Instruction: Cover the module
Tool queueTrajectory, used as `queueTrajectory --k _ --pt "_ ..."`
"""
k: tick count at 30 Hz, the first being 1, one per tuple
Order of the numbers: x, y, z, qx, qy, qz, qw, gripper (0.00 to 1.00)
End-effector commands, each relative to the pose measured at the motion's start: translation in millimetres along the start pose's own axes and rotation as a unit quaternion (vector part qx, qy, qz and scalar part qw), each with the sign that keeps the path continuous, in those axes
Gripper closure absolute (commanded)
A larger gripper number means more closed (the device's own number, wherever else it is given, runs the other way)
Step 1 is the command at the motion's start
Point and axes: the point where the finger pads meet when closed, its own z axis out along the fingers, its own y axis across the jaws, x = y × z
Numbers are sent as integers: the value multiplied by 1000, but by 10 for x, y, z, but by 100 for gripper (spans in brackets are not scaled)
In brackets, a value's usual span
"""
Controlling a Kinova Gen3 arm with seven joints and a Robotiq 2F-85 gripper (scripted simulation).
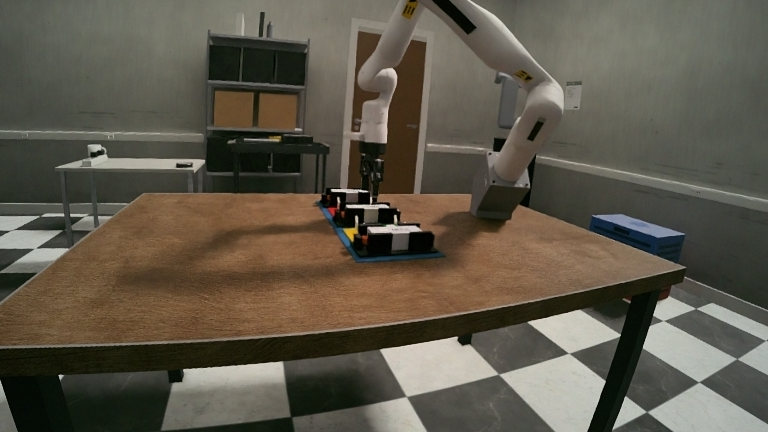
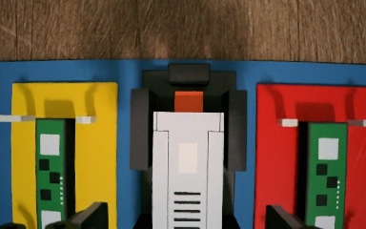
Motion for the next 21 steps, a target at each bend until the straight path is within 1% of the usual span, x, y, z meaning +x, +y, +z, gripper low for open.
queueTrajectory --k 1,9,21 --pt "4 5 -8 -1 1 0 1000 0" --pt "4 5 -8 -1 1 0 1000 0" --pt "5 5 84 -1 1 0 1000 0"
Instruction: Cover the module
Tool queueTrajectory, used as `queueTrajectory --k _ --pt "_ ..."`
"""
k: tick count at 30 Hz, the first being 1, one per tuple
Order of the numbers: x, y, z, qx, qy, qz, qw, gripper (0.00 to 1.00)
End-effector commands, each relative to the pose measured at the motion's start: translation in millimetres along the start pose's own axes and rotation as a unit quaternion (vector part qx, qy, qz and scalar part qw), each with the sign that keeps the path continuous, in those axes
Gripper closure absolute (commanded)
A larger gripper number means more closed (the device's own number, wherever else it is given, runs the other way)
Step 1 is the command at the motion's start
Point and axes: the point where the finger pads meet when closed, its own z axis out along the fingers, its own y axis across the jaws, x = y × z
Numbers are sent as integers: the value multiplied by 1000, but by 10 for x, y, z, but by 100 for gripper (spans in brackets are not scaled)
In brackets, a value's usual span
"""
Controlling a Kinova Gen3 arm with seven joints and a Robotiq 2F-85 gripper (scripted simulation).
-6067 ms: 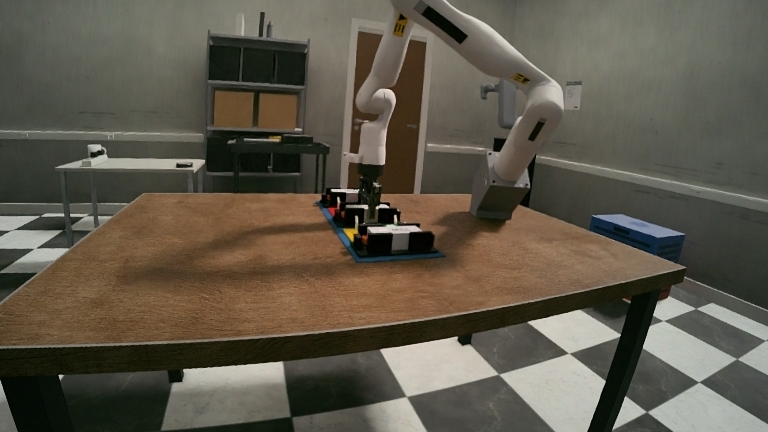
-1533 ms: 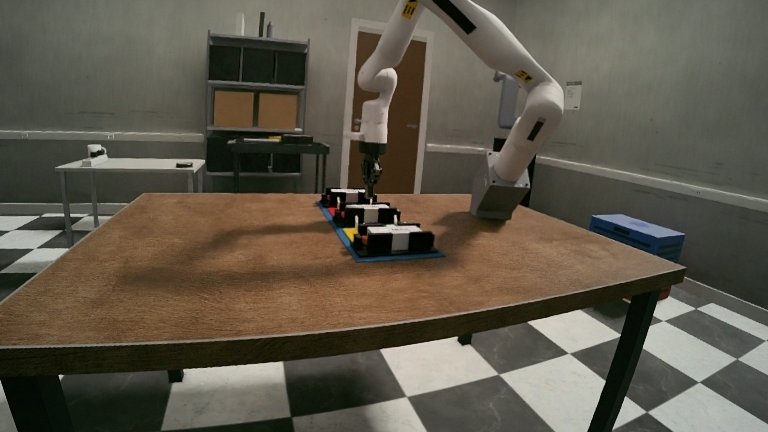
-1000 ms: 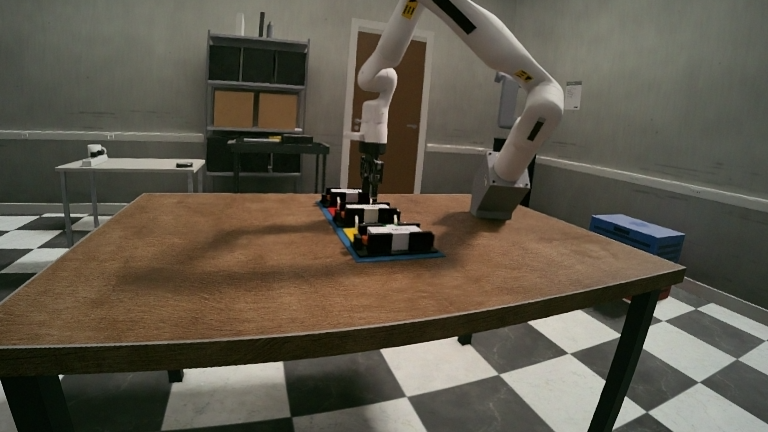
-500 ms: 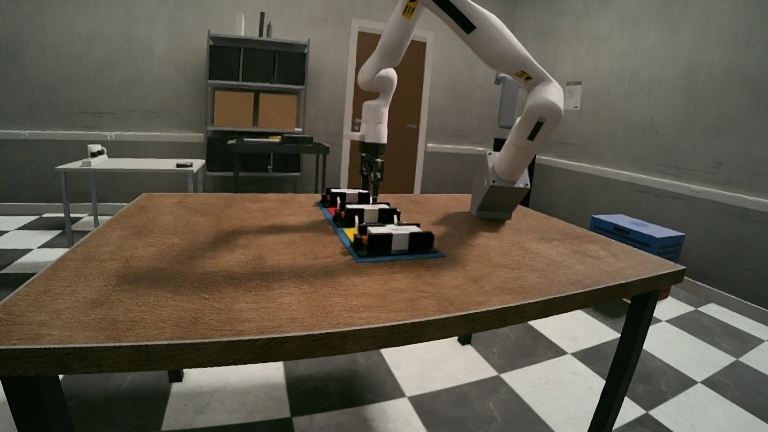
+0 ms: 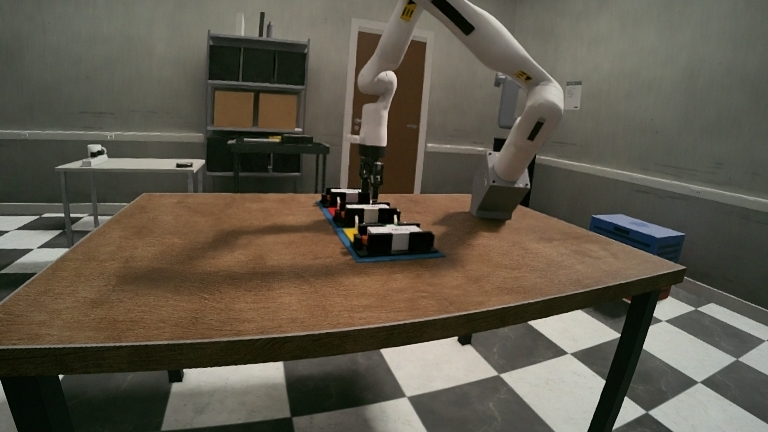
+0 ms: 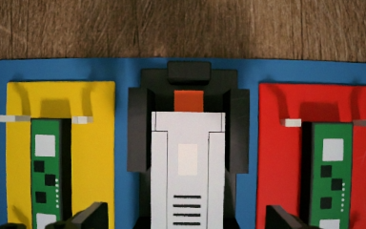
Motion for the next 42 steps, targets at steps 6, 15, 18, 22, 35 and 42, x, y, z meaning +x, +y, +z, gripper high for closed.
queueTrajectory --k 6,15,18,22,35,42 --pt "5 5 12 -1 1 0 1000 0" --pt "5 5 104 -1 1 0 1000 0" --pt "5 5 104 -1 1 0 1000 0" --pt "5 5 104 -1 1 0 1000 0" --pt "5 5 204 -1 1 0 1000 0" --pt "5 5 232 -1 1 0 1000 0"
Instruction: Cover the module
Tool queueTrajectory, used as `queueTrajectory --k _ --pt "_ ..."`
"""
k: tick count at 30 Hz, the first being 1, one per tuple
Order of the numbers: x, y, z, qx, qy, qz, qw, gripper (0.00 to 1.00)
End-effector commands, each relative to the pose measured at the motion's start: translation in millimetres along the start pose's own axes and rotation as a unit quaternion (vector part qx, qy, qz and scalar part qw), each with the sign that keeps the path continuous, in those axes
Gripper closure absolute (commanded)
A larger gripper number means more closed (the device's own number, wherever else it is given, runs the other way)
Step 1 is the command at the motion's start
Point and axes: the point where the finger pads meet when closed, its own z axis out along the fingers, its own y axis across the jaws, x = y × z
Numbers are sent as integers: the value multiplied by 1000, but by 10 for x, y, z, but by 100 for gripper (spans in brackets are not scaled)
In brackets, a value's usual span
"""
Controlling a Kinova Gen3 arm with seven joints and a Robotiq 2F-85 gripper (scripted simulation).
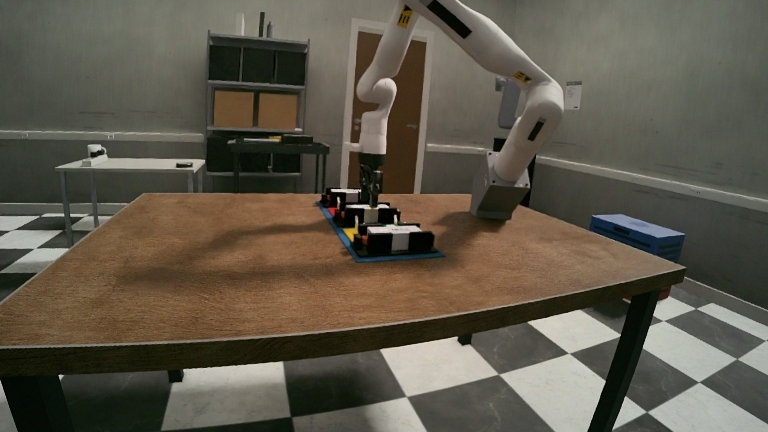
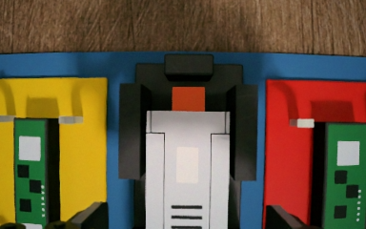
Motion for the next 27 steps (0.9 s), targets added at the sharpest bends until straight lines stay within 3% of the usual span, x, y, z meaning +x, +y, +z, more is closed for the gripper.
queueTrajectory --k 1,27 --pt "5 5 23 -1 1 0 1000 0" --pt "5 5 184 -1 1 0 1000 0"
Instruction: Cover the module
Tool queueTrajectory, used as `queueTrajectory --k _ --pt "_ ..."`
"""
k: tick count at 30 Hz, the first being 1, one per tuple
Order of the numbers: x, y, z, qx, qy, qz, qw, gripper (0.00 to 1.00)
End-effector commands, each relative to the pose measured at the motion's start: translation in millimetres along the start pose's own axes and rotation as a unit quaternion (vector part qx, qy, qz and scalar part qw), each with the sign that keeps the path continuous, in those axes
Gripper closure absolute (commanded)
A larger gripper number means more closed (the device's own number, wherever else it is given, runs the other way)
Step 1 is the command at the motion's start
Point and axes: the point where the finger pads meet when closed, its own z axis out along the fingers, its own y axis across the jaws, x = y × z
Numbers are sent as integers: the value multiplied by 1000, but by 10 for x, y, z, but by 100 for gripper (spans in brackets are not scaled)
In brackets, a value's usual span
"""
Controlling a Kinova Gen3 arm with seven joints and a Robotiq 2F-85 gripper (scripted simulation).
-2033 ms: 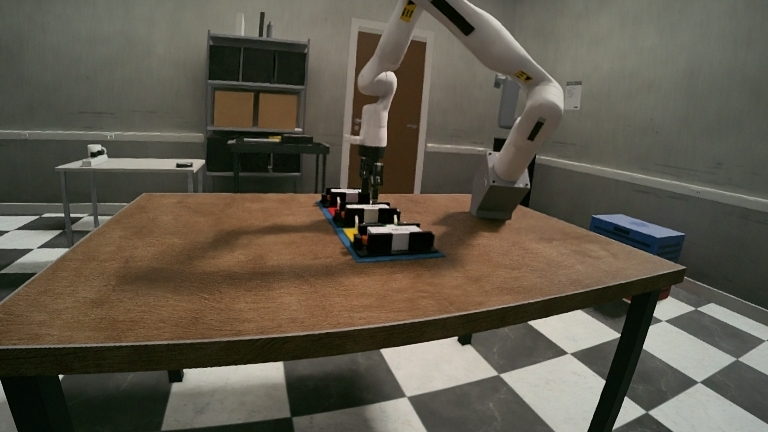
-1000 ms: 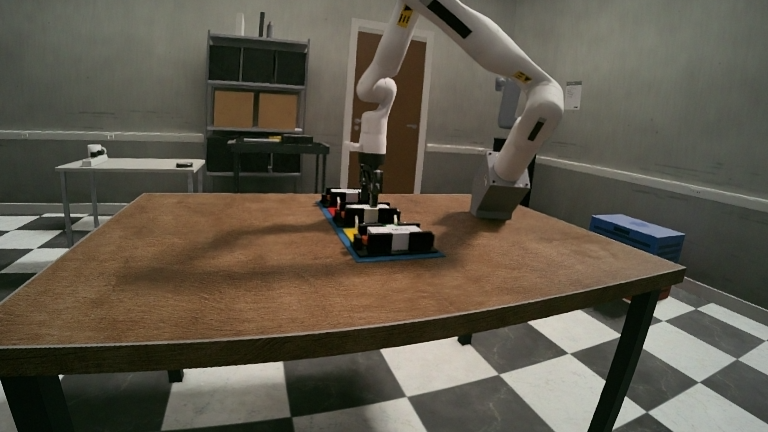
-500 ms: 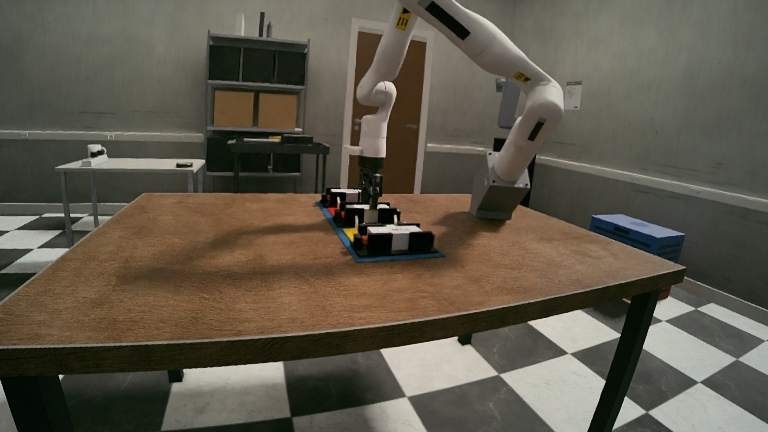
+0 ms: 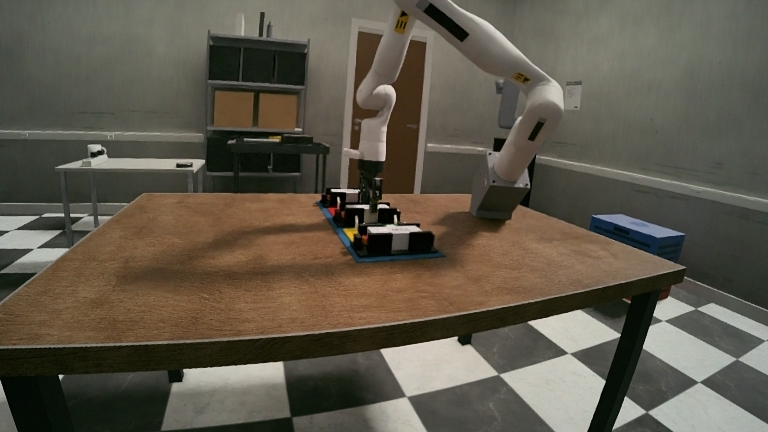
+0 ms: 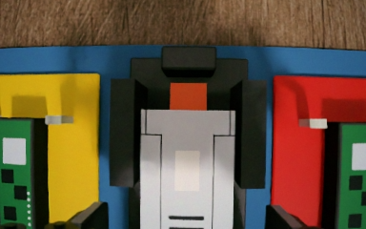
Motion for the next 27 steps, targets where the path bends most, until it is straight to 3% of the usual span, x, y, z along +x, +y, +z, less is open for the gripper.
queueTrajectory --k 1,21,22,27 --pt "5 5 1 -1 1 0 1000 0" --pt "5 5 101 -1 1 0 1000 0" --pt "5 5 99 -1 1 0 1000 30" --pt "5 5 99 -1 1 0 1000 30"
